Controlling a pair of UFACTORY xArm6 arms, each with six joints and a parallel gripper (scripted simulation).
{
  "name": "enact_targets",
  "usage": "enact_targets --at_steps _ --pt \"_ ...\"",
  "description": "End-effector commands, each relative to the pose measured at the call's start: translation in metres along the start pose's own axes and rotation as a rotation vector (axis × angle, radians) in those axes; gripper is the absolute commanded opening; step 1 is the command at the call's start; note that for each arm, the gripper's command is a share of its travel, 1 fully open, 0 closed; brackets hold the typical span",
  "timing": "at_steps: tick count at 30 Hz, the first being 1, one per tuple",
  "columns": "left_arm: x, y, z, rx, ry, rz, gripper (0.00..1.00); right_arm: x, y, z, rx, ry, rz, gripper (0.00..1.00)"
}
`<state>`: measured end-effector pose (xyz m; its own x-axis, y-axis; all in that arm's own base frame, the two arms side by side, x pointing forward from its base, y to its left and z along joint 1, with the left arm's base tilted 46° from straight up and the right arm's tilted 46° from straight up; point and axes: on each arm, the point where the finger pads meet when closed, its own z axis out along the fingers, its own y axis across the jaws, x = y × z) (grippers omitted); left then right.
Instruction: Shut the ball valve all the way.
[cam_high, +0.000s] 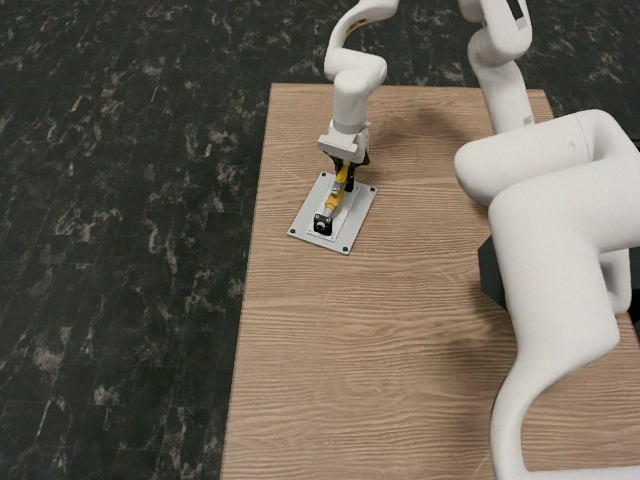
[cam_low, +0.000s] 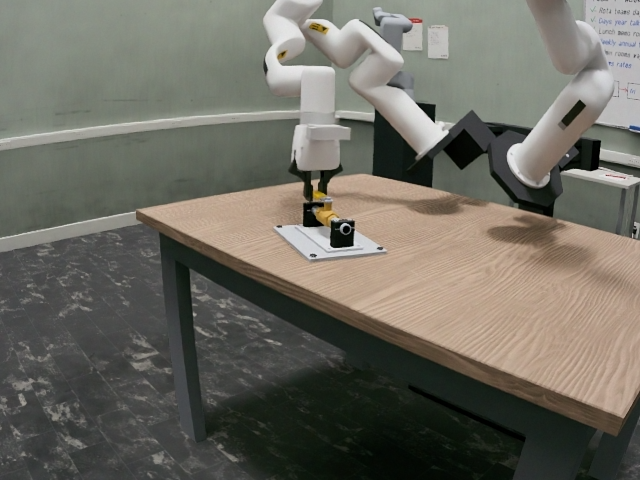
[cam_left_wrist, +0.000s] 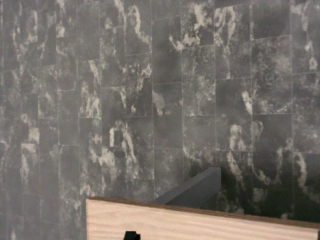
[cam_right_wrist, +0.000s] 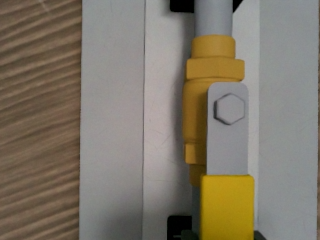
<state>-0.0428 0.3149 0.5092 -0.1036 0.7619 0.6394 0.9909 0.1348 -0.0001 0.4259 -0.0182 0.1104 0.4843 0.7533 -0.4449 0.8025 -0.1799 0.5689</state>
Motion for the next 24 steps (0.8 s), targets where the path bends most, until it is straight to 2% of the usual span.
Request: enact_targets --at_steps 1,24 --pt "0.001 0.0 -0.001 0.0 0.004 0.0 1.0 0.001 0.0 -0.001 -0.001 0.002 0.006 0.0" --pt "0.001 0.0 -0.001 0.0 0.004 0.0 1.0 0.001 -0.011 -0.001 -0.001 0.002 0.157 0.0"
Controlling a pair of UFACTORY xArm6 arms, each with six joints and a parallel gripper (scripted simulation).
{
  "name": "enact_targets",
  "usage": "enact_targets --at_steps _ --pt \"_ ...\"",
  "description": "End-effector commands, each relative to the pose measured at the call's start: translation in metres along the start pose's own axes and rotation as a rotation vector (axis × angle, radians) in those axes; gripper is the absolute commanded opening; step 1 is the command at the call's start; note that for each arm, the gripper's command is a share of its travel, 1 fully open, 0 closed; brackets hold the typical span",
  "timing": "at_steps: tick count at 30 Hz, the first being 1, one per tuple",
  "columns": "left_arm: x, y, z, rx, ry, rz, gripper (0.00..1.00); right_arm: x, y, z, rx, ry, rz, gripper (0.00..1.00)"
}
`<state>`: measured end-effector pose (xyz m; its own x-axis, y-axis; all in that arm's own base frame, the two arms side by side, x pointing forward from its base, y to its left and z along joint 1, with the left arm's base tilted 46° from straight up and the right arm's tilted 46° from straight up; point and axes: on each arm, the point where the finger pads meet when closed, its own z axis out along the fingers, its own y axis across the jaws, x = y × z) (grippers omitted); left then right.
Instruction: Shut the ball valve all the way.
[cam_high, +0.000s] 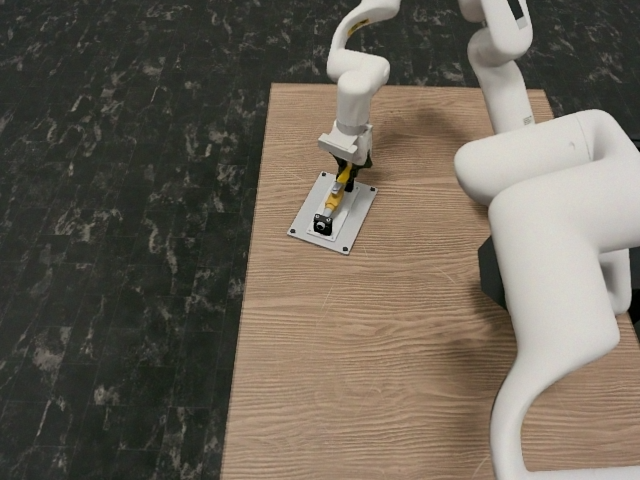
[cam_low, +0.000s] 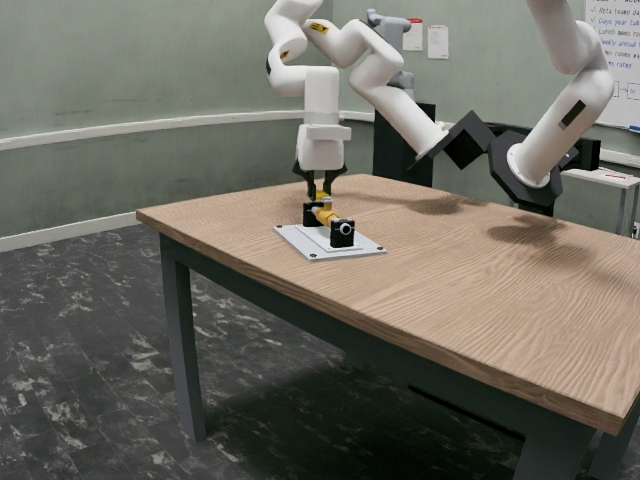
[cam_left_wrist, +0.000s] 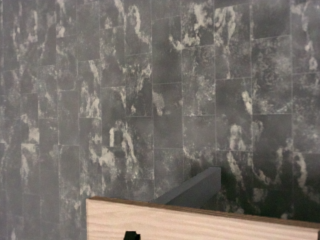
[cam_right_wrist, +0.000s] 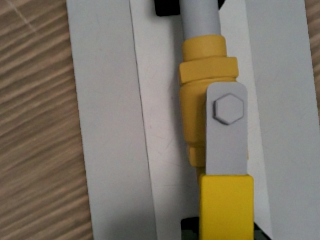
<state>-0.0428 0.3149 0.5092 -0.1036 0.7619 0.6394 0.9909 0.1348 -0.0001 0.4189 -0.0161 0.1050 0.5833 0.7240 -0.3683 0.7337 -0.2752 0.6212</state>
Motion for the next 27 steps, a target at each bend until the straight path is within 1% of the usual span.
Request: enact_targets --at_steps 1,27 --pt "0.001 0.0 -0.001 0.0 0.004 0.0 1.0 0.001 -0.002 -0.001 -0.001 0.002 0.029 0.0" --pt "0.001 0.0 -0.001 0.0 0.004 0.0 1.0 0.002 -0.013 -0.001 -0.001 0.002 0.181 0.0"
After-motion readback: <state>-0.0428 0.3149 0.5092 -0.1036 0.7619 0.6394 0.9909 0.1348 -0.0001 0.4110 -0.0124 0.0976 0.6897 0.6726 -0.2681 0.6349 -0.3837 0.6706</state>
